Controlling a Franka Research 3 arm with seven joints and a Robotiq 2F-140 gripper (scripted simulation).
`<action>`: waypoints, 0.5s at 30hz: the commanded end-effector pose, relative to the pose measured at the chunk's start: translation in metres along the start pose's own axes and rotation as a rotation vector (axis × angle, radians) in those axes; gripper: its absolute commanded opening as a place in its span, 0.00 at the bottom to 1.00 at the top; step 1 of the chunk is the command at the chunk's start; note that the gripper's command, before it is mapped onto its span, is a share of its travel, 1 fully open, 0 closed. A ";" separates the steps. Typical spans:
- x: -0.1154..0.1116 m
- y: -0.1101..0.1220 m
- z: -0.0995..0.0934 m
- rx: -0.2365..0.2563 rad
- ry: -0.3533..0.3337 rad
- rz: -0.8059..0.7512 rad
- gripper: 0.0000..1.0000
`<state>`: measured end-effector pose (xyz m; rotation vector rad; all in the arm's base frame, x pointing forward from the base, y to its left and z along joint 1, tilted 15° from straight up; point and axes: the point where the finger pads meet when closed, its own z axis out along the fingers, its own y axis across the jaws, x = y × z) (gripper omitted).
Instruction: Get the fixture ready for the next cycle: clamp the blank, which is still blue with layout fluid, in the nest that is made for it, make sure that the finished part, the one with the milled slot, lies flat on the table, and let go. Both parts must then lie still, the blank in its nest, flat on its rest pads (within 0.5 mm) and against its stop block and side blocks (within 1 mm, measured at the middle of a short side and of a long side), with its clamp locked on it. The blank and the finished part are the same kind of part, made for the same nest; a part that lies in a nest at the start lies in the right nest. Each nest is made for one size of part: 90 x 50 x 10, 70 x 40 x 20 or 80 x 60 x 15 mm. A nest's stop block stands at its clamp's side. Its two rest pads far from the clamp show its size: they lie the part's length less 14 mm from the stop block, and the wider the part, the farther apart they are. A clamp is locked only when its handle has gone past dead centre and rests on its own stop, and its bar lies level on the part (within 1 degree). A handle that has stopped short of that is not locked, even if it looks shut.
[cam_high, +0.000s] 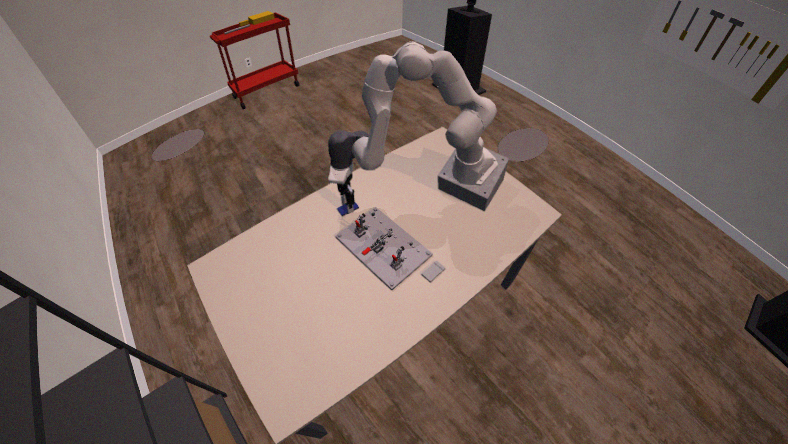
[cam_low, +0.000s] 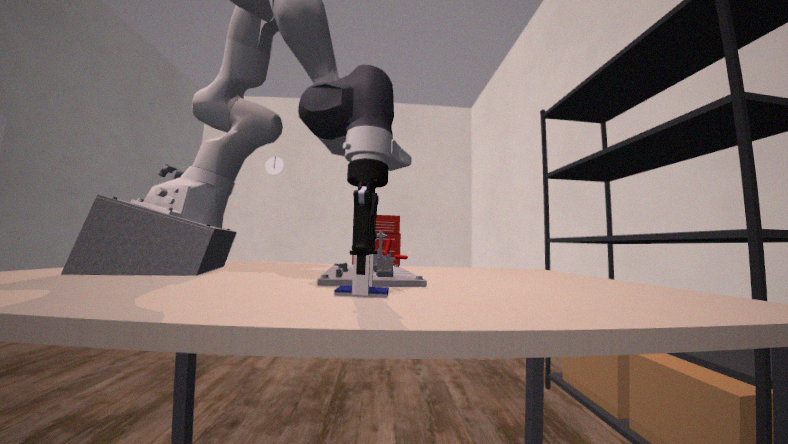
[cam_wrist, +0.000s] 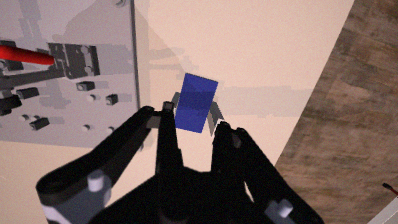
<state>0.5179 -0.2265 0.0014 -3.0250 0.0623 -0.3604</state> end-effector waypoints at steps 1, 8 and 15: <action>0.001 0.000 0.000 0.000 0.003 0.003 0.00; 0.001 0.000 -0.003 0.000 0.003 0.003 0.00; 0.001 0.000 -0.023 0.000 0.003 0.003 0.00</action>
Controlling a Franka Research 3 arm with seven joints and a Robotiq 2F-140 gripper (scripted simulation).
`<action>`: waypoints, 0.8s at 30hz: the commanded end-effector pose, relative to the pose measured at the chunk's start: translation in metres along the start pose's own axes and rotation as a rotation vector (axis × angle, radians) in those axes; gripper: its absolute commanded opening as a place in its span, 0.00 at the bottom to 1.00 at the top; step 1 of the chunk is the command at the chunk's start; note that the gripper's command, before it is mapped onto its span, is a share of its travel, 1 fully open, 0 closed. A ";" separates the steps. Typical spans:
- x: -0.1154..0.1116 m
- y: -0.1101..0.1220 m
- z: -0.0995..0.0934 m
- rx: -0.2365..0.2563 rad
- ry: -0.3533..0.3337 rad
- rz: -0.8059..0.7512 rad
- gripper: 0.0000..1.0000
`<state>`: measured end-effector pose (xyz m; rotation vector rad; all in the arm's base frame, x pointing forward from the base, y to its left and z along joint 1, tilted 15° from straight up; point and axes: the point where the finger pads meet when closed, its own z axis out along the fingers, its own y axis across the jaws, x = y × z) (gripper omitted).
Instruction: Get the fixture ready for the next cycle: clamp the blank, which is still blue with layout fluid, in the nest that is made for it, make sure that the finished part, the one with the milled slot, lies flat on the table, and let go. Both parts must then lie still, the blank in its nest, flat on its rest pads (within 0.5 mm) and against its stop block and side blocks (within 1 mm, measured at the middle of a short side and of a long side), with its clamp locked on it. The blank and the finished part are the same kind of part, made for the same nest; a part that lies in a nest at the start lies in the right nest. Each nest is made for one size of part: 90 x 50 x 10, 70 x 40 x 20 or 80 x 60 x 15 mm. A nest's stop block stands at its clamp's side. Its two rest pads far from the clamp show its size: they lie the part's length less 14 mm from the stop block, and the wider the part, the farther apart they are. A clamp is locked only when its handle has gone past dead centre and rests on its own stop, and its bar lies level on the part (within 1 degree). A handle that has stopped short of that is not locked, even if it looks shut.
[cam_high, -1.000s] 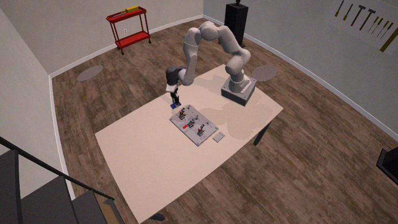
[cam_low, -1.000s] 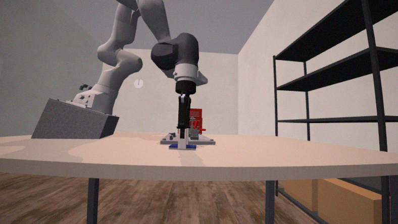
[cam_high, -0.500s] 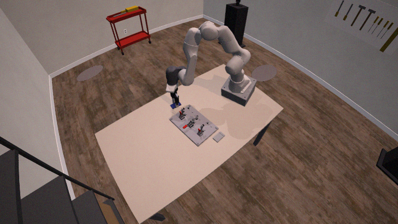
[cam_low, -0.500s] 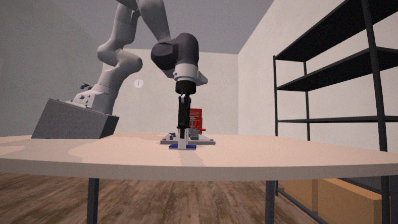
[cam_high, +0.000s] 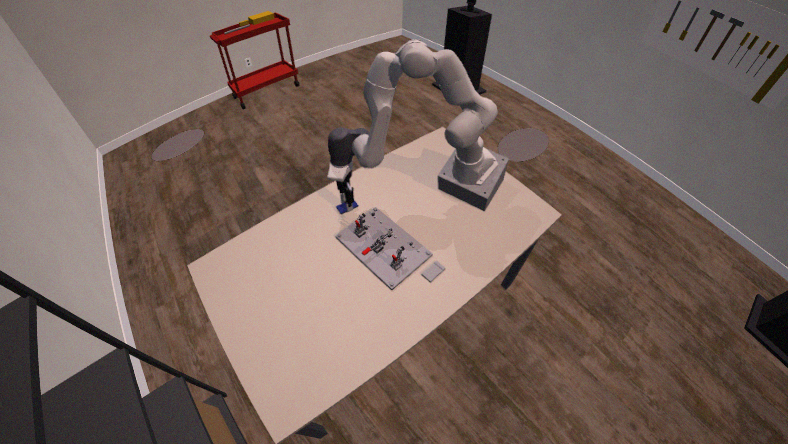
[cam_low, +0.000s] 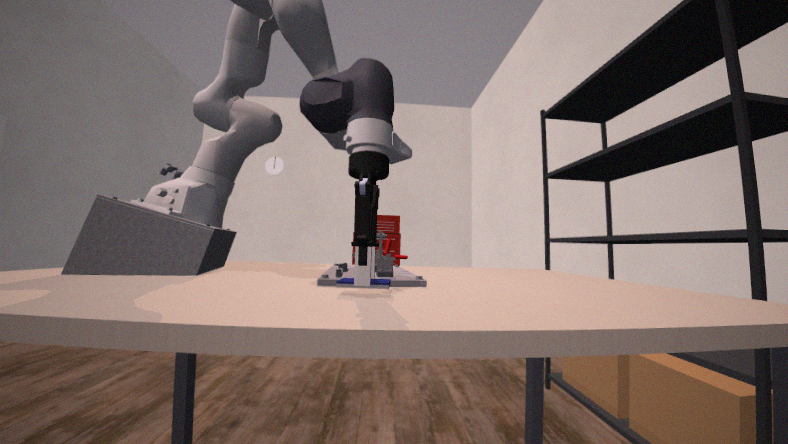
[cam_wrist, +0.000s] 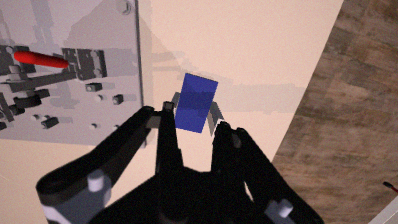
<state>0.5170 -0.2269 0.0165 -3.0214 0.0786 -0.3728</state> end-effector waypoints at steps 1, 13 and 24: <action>-0.002 0.001 -0.013 0.000 -0.006 -0.007 0.00; -0.001 0.001 -0.063 0.000 -0.006 -0.007 0.00; -0.001 0.001 -0.095 0.000 -0.006 -0.007 0.00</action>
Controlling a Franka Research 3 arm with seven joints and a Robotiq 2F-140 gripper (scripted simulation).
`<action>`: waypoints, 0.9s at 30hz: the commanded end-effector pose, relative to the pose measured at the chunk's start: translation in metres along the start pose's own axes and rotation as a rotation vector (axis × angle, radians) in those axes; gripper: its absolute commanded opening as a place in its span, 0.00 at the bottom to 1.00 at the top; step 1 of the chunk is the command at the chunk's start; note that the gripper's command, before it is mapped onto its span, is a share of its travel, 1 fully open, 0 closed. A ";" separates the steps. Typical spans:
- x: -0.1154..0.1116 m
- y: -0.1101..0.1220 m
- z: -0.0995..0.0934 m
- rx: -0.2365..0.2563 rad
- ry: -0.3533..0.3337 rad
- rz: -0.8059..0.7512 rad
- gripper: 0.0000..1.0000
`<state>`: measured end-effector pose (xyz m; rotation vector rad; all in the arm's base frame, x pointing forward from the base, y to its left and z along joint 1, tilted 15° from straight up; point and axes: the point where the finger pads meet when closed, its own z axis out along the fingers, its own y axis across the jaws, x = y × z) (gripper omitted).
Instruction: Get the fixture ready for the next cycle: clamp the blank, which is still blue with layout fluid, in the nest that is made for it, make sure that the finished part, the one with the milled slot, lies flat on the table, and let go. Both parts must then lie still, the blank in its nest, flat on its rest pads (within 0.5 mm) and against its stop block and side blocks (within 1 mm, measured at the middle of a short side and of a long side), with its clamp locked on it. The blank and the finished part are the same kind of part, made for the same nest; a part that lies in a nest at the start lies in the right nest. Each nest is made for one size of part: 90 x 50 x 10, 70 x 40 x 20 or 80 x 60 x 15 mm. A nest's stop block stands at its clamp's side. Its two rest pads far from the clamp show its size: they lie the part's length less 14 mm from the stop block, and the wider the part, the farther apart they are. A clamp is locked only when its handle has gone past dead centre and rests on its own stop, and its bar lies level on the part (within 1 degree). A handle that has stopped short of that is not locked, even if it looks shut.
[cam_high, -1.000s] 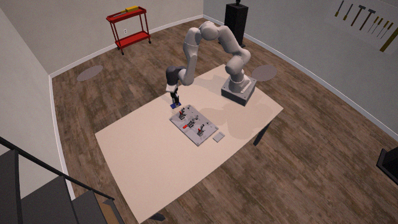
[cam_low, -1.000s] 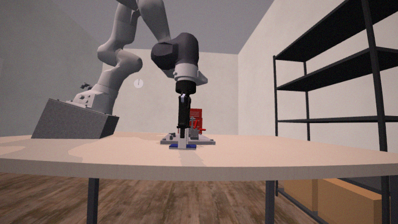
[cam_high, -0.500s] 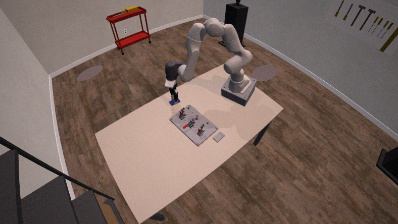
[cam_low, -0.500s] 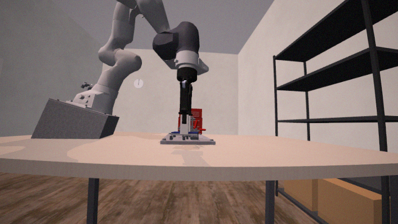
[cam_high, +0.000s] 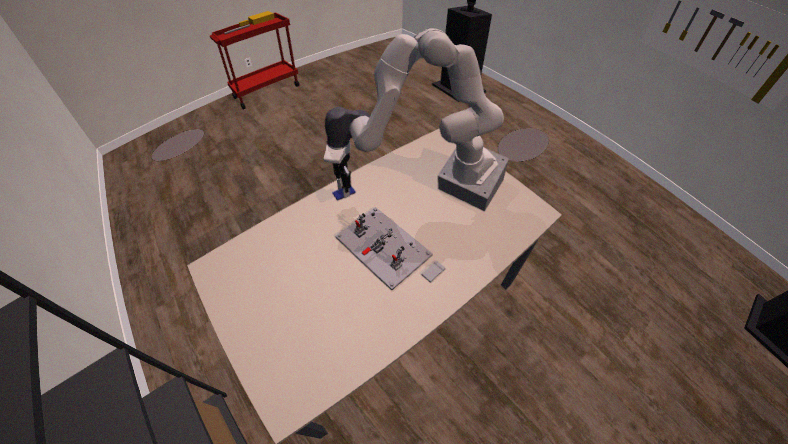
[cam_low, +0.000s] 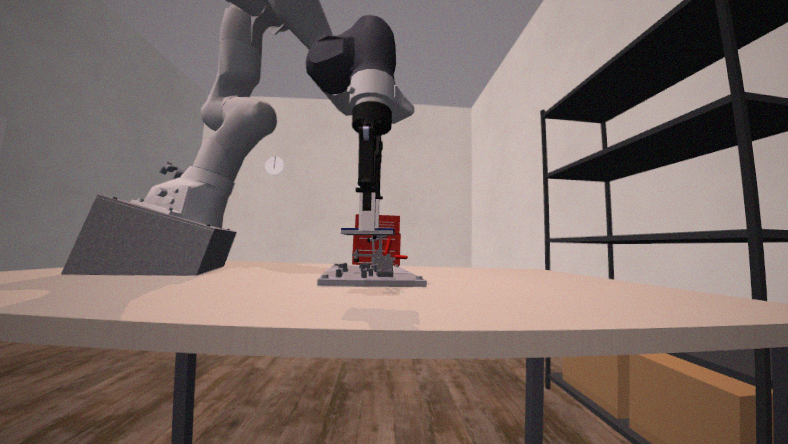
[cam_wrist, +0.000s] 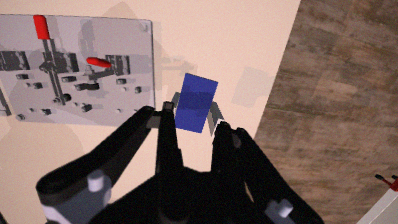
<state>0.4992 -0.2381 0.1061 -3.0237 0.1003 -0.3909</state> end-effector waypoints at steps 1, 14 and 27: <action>-0.006 -0.002 -0.005 0.006 -0.019 -0.020 0.00; -0.006 -0.002 -0.013 0.006 -0.019 -0.020 0.00; -0.006 -0.002 -0.013 0.006 -0.019 -0.047 0.00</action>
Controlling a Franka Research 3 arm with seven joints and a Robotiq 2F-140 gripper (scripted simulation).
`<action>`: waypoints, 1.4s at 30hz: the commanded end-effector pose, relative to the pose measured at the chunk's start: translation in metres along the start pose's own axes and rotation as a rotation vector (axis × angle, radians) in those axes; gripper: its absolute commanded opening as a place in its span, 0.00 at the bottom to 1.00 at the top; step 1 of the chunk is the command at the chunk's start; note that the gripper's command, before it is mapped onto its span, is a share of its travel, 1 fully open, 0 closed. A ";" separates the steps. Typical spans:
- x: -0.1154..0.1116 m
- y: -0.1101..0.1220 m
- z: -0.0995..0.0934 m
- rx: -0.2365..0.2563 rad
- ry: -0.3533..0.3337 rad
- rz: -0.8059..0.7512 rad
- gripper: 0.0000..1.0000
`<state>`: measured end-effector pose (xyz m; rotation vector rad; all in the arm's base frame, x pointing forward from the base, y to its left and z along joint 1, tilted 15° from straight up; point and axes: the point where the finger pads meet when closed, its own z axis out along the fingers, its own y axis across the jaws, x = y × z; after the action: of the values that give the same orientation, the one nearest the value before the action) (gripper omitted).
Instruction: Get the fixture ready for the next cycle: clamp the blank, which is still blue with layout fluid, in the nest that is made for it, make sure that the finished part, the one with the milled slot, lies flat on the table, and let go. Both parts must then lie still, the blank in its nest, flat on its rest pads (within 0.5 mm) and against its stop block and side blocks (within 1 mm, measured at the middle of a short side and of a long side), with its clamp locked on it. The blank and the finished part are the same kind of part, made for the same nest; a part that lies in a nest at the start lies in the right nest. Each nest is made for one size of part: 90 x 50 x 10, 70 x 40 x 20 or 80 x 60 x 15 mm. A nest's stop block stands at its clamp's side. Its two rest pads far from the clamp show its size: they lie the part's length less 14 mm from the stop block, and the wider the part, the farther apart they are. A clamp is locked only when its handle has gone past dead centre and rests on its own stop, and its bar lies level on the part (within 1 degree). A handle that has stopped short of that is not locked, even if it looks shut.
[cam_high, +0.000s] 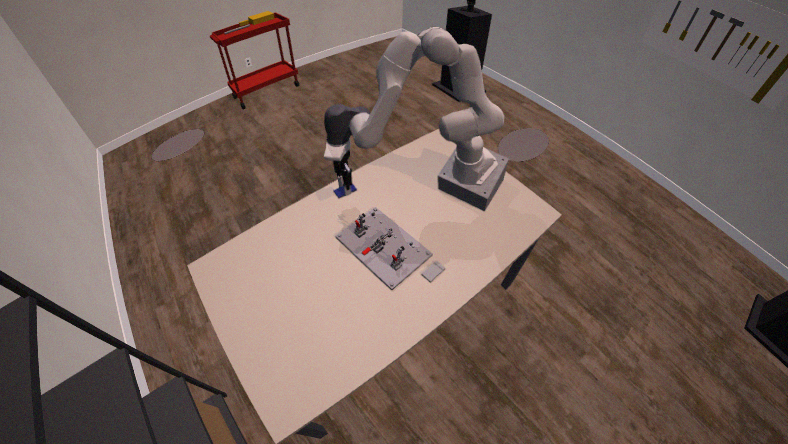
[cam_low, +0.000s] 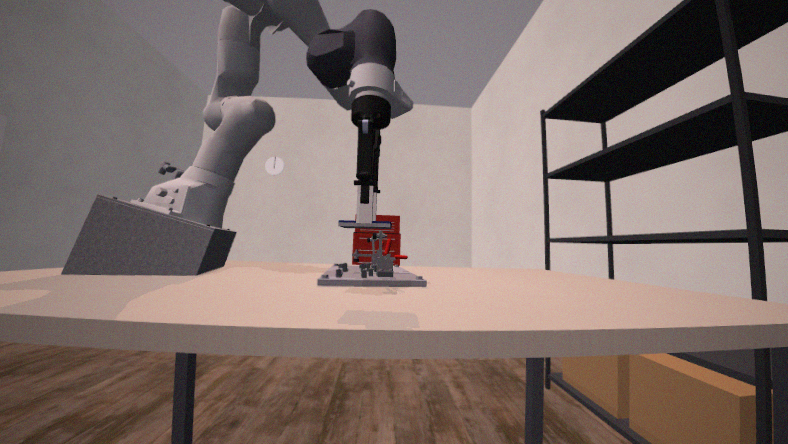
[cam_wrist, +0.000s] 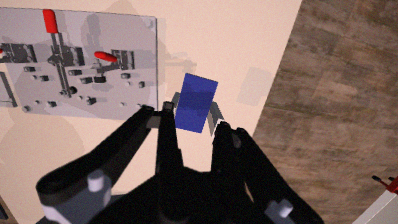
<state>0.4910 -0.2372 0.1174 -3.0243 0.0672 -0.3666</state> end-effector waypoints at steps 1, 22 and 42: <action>-0.001 0.000 0.000 0.001 -0.002 -0.046 0.00; -0.002 0.000 0.001 0.001 -0.002 -0.189 0.00; -0.025 0.004 0.018 0.001 -0.002 -0.189 0.00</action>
<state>0.4724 -0.2358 0.0956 -3.0358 -0.2138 -0.3633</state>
